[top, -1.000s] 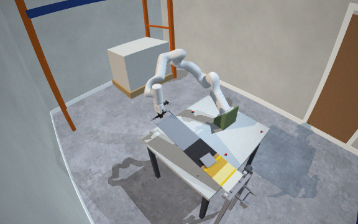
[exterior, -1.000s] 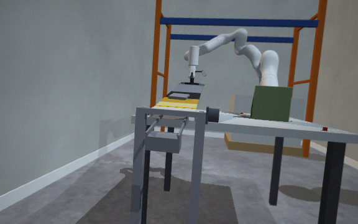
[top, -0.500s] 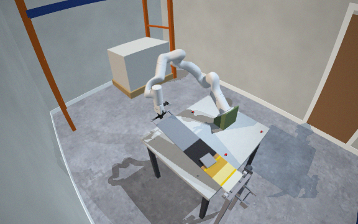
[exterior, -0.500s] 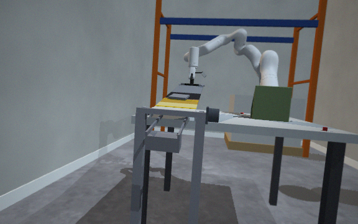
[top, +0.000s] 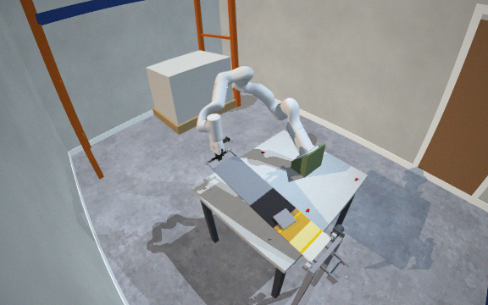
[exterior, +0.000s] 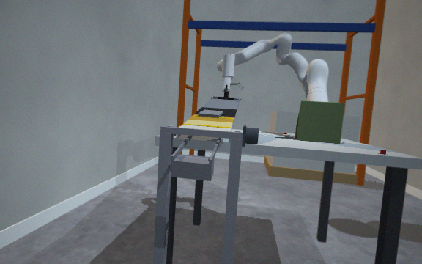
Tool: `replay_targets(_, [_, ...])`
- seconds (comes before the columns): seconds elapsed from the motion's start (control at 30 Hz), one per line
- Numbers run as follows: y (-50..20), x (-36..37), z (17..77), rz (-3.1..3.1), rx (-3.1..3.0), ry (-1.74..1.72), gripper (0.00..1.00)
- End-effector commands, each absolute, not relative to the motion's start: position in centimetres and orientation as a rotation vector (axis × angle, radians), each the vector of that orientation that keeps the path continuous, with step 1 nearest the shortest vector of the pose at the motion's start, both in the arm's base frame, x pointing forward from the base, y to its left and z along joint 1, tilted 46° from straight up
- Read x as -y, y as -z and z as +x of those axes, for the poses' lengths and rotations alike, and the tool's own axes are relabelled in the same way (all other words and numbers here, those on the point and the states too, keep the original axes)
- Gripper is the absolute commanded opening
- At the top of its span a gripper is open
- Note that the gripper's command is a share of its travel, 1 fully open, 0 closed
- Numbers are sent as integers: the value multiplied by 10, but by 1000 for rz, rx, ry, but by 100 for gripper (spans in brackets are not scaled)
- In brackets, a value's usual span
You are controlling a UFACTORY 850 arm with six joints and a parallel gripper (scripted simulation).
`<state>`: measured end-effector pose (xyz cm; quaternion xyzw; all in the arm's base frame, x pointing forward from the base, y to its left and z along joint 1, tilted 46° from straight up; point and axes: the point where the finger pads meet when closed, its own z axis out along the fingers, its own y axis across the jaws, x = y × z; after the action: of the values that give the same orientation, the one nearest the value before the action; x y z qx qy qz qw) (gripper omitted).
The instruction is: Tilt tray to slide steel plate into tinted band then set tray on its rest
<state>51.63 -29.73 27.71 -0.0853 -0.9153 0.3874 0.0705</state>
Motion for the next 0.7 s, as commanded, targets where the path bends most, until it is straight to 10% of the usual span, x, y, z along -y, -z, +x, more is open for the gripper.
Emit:
replay_targets(0.0, [-271, 308, 515, -257, 2753, -1169, 0])
replay_targets(0.67, [-300, 261, 527, -257, 2753, -1169, 0])
